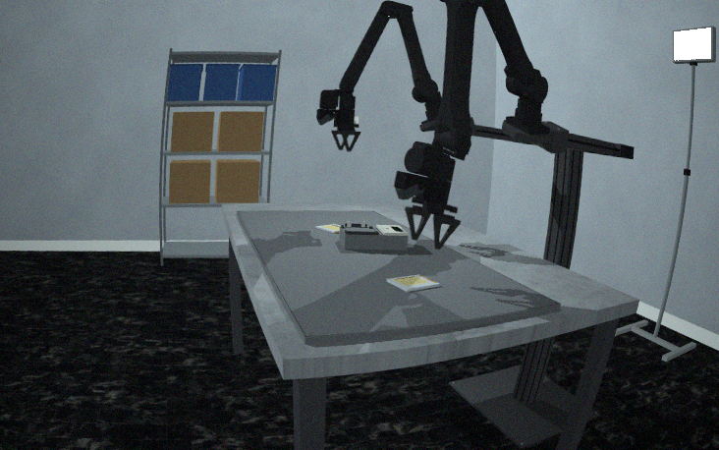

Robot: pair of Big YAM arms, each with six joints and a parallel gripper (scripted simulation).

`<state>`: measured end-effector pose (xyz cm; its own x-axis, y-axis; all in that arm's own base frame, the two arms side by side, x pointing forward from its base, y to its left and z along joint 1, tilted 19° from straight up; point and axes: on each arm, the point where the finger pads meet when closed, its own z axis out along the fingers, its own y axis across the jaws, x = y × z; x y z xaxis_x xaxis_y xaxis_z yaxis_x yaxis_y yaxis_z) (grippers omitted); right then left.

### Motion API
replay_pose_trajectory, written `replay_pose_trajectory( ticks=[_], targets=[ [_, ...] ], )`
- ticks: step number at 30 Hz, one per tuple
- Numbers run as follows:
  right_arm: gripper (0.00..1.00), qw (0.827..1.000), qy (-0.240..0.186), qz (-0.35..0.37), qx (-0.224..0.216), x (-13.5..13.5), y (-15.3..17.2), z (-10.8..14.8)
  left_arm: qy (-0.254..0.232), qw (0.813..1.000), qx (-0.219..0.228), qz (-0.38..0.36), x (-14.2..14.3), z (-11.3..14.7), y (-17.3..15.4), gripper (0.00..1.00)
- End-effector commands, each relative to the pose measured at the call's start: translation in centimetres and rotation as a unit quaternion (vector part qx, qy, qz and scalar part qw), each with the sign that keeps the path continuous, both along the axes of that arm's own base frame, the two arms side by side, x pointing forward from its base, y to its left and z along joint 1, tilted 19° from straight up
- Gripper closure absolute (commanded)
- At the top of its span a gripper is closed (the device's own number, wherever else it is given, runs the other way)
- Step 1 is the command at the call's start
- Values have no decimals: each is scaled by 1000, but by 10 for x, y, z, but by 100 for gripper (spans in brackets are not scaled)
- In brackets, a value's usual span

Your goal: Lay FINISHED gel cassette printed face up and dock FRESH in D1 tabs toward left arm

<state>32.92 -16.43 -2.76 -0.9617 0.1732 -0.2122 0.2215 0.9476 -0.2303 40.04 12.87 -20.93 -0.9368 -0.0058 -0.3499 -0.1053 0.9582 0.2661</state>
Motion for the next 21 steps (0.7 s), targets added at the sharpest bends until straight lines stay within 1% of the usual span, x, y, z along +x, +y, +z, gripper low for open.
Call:
replay_pose_trajectory(
  ticks=[1, 3, 6, 18, 20, 21],
  targets=[
    [0, 1000, -8, 5, -3, 9, -3, 8, 40, 999, 4, -28, 12, 33, -9, 2],
    [0, 1000, -8, 5, -3, 9, -3, 8, 40, 999, 4, -28, 12, 33, -9, 2],
    [0, 1000, -8, 5, -3, 9, -3, 8, 85, 996, 5, -38, 9, 47, -12, 2],
    [0, 1000, -8, 5, -3, 9, -3, 8, 85, 996, 5, -38, -7, 103, -26, 2],
    [0, 1000, -8, 5, -3, 9, -3, 8, 85, 996, 5, -38, -7, 103, -26, 2],
    [0, 1000, -8, 5, -3, 9, -3, 8, 85, 996, 5, -38, -8, 108, -27, 2]
  ],
)
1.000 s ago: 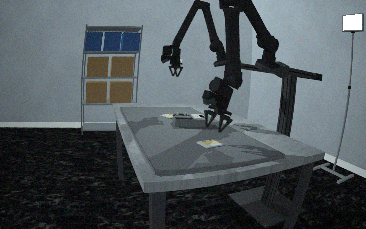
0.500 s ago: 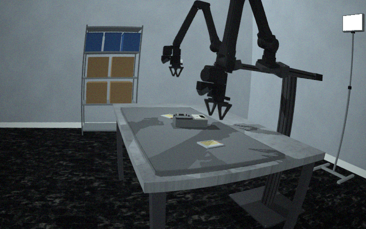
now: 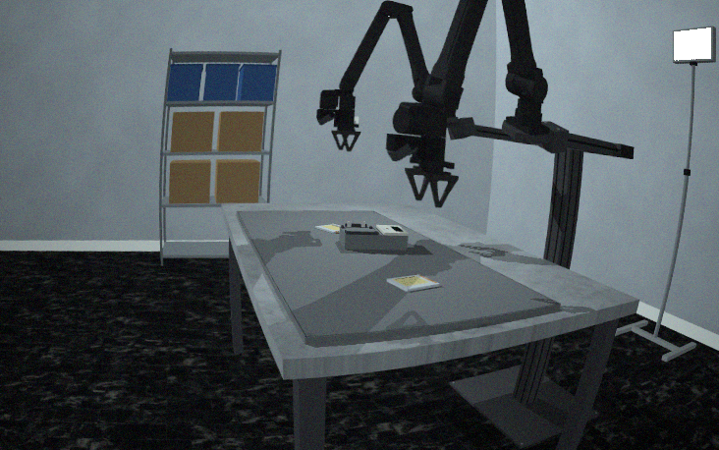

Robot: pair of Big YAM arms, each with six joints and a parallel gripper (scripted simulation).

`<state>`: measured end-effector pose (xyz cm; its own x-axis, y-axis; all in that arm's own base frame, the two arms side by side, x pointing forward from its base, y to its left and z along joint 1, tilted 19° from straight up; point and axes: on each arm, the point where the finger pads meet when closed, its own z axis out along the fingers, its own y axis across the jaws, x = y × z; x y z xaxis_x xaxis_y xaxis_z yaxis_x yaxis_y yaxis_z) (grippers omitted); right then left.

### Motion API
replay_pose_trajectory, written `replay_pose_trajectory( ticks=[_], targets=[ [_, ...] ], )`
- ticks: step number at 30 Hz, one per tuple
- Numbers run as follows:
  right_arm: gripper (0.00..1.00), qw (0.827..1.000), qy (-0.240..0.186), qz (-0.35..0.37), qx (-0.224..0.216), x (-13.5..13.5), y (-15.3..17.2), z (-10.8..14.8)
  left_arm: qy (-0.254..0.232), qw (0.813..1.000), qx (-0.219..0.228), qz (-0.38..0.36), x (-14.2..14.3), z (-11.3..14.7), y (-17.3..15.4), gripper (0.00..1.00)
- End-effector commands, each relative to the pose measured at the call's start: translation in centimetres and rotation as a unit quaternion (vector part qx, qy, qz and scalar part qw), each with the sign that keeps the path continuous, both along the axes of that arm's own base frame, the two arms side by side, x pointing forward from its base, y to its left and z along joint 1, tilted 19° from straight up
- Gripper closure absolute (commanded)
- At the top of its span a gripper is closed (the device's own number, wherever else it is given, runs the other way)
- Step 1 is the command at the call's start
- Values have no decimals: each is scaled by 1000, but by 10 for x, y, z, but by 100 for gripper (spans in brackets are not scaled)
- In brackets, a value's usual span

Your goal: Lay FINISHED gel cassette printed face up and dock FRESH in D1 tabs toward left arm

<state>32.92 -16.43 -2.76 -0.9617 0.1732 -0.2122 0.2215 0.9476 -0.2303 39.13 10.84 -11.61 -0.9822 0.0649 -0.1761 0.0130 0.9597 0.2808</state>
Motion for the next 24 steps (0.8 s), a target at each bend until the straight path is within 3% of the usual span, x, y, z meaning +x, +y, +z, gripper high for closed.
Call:
replay_pose_trajectory(
  ticks=[1, 14, 24],
  targets=[
    [0, 1000, -8, 5, -3, 9, -3, 8, -5, 1000, 1, -2, 0, 19, -8, 2],
    [0, 1000, -8, 5, -3, 9, -3, 8, -5, 1000, 1, -2, -16, 81, -23, 2],
    [0, 1000, -8, 5, -3, 9, -3, 8, -5, 1000, 1, -2, -19, 89, -25, 0]
  ],
)
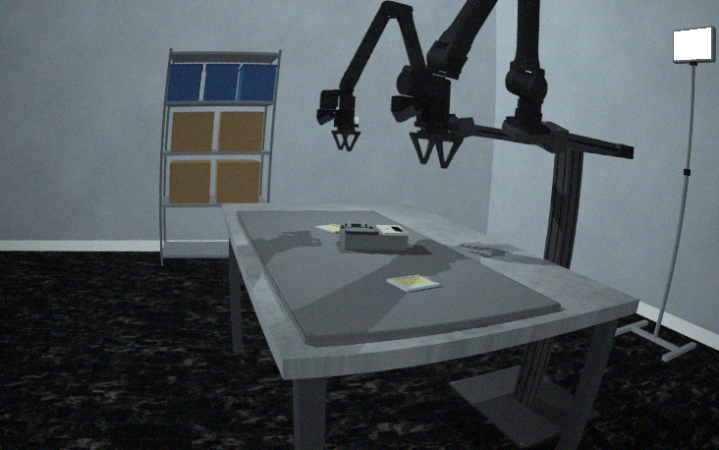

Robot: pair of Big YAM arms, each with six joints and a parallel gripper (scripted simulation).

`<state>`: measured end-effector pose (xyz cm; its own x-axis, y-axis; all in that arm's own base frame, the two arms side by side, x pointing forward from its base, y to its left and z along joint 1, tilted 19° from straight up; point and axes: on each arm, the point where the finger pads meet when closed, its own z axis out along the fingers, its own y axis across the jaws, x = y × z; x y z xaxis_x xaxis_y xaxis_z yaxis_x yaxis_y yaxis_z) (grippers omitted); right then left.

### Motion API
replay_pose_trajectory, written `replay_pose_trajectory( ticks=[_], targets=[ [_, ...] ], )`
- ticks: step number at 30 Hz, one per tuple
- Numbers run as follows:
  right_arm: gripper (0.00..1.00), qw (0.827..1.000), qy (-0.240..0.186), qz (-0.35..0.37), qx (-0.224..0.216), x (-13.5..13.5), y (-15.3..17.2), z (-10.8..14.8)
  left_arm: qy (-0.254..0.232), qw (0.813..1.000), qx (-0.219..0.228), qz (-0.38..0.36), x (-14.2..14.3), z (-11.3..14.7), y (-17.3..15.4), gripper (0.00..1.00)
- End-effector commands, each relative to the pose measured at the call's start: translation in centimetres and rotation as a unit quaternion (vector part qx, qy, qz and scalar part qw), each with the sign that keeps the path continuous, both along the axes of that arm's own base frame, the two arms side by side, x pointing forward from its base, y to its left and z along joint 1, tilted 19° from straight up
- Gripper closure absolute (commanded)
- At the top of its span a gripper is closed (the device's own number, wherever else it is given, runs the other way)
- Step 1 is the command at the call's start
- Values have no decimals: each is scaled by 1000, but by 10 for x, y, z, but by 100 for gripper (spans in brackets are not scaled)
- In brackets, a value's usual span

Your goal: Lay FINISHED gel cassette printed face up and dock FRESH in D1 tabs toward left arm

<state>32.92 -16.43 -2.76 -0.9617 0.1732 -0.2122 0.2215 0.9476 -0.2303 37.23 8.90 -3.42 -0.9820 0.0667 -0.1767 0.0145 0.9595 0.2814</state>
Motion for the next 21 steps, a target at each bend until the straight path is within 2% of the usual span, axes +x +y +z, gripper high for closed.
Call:
replay_pose_trajectory(
  ticks=[1, 10, 15, 21],
  targets=[
    [0, 1000, -8, 5, -3, 9, -3, 8, -4, 1000, 1, -2, 0, 7, -5, 0],
    [0, 1000, -8, 5, -3, 9, -3, 8, -4, 1000, 1, -2, 0, 7, -5, 0],
    [2, 996, 18, 83, -16, 19, -2, -14, -4, 1000, 1, -2, 0, 7, -5, 0],
    [2, 983, 45, 177, -32, 37, -1, -39, -4, 1000, 1, -2, 0, 7, -5, 0]
  ],
)
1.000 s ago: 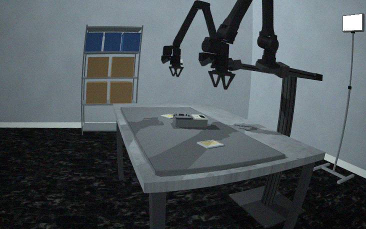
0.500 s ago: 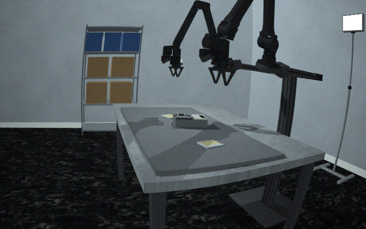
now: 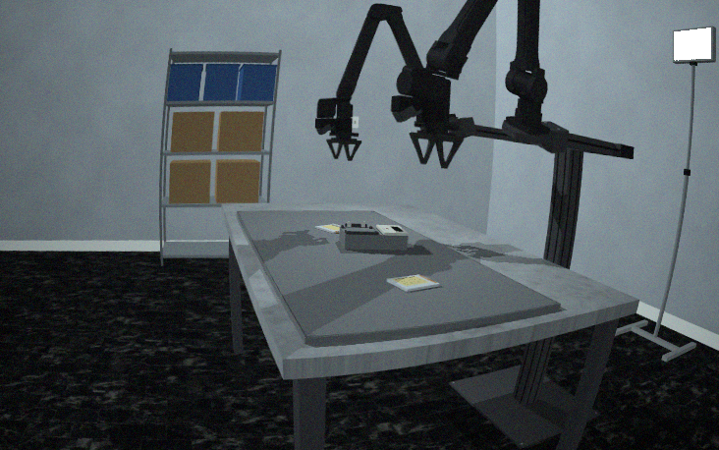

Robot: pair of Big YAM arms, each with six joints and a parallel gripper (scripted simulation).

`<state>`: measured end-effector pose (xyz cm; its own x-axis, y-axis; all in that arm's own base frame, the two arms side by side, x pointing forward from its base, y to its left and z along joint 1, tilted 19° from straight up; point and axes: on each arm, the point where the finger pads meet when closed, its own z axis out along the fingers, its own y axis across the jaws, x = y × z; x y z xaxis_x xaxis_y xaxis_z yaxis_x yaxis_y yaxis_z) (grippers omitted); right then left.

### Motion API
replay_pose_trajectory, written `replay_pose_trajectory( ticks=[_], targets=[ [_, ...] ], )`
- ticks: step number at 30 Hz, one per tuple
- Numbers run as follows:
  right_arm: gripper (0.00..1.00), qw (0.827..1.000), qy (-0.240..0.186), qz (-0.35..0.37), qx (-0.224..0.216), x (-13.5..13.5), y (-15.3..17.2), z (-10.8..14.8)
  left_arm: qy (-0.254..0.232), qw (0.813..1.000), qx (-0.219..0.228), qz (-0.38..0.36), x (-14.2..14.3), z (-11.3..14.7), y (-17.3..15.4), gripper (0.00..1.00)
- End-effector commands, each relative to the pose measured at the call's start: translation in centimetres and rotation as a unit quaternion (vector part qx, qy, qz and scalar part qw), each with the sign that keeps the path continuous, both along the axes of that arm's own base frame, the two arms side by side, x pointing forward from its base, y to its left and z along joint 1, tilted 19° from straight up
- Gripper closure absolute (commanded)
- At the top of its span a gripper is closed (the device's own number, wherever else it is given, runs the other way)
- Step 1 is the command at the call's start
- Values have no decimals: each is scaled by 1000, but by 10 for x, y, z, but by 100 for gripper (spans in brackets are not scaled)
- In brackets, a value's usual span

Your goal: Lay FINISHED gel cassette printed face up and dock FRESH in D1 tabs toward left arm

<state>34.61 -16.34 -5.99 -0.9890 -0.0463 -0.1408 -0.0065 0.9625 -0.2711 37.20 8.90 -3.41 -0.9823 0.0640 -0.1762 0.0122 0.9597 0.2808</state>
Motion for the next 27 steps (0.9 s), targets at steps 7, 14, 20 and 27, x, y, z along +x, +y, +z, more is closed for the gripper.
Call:
replay_pose_trajectory(
  ticks=[7, 14, 20, 27],
  targets=[
    [2, 988, 30, 148, -27, 31, -1, -23, -5, 1000, 1, -3, 1, 7, -5, 0],
    [2, 964, 61, 256, -45, 42, 1, -40, -5, 1000, 1, -3, 1, 7, -5, 0],
    [2, 932, 87, 346, -61, 52, 3, -59, -5, 1000, 1, -3, 1, 7, -5, 0],
    [2, 899, 107, 419, -73, 60, 6, -78, -5, 1000, 1, -3, 1, 7, -5, 0]
  ],
)
